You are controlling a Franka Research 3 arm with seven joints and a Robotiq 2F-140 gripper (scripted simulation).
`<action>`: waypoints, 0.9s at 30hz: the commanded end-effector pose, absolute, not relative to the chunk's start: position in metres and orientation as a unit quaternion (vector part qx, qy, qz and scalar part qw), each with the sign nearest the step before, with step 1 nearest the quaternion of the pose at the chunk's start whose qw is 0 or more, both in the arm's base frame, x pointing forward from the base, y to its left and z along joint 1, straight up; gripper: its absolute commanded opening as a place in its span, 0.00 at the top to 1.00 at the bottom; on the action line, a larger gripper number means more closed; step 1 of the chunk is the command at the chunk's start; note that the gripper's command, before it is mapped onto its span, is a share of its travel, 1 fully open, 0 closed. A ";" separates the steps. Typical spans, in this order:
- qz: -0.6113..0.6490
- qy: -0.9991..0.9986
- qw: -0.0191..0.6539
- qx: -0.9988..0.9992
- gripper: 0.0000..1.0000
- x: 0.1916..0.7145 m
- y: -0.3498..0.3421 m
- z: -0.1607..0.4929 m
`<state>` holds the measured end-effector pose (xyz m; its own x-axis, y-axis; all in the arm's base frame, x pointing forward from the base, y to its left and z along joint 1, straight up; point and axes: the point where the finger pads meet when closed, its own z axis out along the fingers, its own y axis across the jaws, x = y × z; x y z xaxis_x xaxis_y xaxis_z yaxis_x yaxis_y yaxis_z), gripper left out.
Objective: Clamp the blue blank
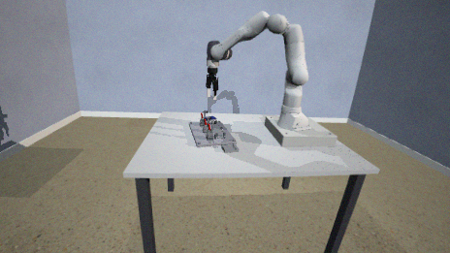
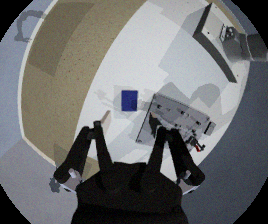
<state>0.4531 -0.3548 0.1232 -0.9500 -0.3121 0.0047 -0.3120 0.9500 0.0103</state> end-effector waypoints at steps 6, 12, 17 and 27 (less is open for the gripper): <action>-0.002 -0.987 -0.001 0.162 0.42 0.455 -0.356 0.089; -0.002 -0.987 -0.001 0.162 0.42 0.455 -0.356 0.059; -0.002 -0.987 -0.001 0.162 0.42 0.455 -0.356 0.044; -0.002 -0.987 -0.001 0.162 0.42 0.455 -0.356 0.006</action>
<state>0.4506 -0.3516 0.0122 -0.9515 -0.3074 0.0112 -0.3071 0.9514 0.0208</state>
